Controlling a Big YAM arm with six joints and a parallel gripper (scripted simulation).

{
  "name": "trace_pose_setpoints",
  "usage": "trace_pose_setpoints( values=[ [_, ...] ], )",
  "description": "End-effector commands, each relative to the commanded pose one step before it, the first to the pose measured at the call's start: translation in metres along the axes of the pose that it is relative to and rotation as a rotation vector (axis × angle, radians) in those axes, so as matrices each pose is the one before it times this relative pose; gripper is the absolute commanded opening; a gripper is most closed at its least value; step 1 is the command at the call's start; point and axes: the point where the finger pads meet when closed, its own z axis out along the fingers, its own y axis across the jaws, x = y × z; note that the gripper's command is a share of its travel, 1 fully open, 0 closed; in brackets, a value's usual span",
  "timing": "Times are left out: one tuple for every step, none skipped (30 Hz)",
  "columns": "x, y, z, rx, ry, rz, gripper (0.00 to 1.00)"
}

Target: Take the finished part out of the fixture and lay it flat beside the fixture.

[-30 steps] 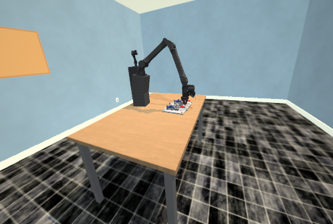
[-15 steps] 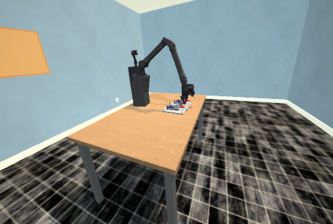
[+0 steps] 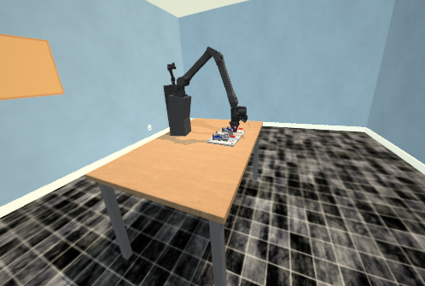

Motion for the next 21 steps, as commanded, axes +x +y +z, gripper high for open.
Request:
trace_pose_setpoints(
  values=[
    [0.00376,0.00928,-0.02324,-0.00477,0.00246,-0.00321,0.0],
    [0.0007,-0.00001,-0.00019,0.00002,0.00003,-0.00001,0.0],
    [0.00072,-0.00001,-0.00009,0.00002,0.00003,0.00011,0.0],
    [0.00071,-0.00001,-0.00008,0.00002,0.00003,0.00017,0.0],
    [0.00069,-0.00001,-0.00008,0.00002,0.00003,0.00023,0.0],
    [0.00067,-0.00001,-0.00008,0.00002,0.00003,-0.00006,0.0],
    [0.00066,-0.00001,-0.00007,0.00002,0.00003,-0.00005,0.0],
    [0.0,0.0,0.0,0.0,0.0,0.0,0.0],
    [0.0,0.0,0.0,0.0,0.0,0.0,0.0],
    [0.00064,-0.00001,-0.00007,0.00002,0.00003,-0.00038,0.0],
    [0.00062,-0.00001,-0.00007,0.00001,0.00003,0.00028,0.0],
    [0.0006,-0.00001,-0.00007,0.0,0.00003,0.00011,0.0],
    [0.00058,-0.00001,-0.00007,0.00001,0.00003,0.0002,0.0],
    [0.00056,-0.00001,-0.00007,0.00001,0.00003,0.00013,0.0],
    [0.00054,-0.00001,-0.00006,-0.00001,0.00003,-0.0001,0.0],
    [0.00054,-0.00001,-0.00001,0.0,0.00003,-0.00004,0.0],
    [0.00053,-0.00001,0.00002,0.0,0.00003,0.00011,0.0],
    [0.00051,0.0,0.00002,-0.00001,0.00002,0.00001,0.0],
    [0.00048,0.0,0.00002,-0.00001,0.00002,-0.00003,0.0],
    [0.00046,0.0,0.00002,-0.00001,0.00002,-0.00002,0.0],
    [0.00044,0.0,0.00002,-0.00001,0.00002,-0.00006,0.0]
  ],
)
